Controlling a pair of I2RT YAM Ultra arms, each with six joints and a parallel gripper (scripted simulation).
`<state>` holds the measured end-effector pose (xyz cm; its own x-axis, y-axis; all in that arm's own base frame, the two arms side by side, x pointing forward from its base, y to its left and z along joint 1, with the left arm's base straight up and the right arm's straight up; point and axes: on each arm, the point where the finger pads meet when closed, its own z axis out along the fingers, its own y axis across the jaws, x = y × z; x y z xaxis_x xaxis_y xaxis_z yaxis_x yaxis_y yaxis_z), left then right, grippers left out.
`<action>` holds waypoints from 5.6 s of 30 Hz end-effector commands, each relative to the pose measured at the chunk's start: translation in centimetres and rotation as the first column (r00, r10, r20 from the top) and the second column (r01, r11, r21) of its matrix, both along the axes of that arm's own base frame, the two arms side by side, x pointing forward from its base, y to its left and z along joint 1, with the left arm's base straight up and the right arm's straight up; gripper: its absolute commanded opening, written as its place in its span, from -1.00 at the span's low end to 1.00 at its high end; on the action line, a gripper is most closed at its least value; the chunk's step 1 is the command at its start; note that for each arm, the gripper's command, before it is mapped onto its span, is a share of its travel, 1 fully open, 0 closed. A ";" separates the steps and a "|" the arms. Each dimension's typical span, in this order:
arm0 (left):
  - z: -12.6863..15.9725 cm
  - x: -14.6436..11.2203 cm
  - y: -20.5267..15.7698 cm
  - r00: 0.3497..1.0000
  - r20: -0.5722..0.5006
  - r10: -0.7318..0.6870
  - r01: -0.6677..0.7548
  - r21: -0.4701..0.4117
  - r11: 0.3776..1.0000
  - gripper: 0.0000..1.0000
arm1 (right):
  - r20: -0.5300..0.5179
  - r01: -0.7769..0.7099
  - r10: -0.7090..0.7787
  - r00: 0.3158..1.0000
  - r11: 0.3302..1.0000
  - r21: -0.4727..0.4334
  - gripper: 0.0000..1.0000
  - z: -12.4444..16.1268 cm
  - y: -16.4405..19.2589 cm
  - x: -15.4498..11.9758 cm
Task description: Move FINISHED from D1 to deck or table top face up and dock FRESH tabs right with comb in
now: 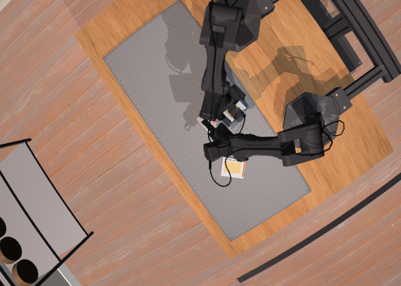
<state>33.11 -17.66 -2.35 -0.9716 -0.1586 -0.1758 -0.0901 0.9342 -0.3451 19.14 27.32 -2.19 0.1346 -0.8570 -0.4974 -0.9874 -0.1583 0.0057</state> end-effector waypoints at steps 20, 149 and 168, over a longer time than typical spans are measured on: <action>-5.1 -4.8 3.3 0.985 -0.171 0.031 -0.005 0.147 0.989 -1.00 | 0.012 0.013 -0.014 1.000 0.999 0.037 0.96 1.2 0.9 1.4; -5.1 -4.8 3.3 0.985 -0.171 0.031 -0.005 0.147 0.989 -1.00 | 0.003 0.000 0.000 1.000 1.000 0.022 0.96 -0.4 0.5 0.7; -5.1 -4.8 3.3 0.985 -0.171 0.031 -0.005 0.147 0.989 -1.00 | -0.007 -0.003 0.003 1.000 1.000 0.014 0.96 -0.8 0.3 0.3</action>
<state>33.11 -17.66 -2.35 -0.9716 -0.1586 -0.1758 -0.0901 0.9342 -0.3451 20.02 27.85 -2.55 0.1398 -0.8518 -0.5049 -0.9877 -0.1563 -0.0099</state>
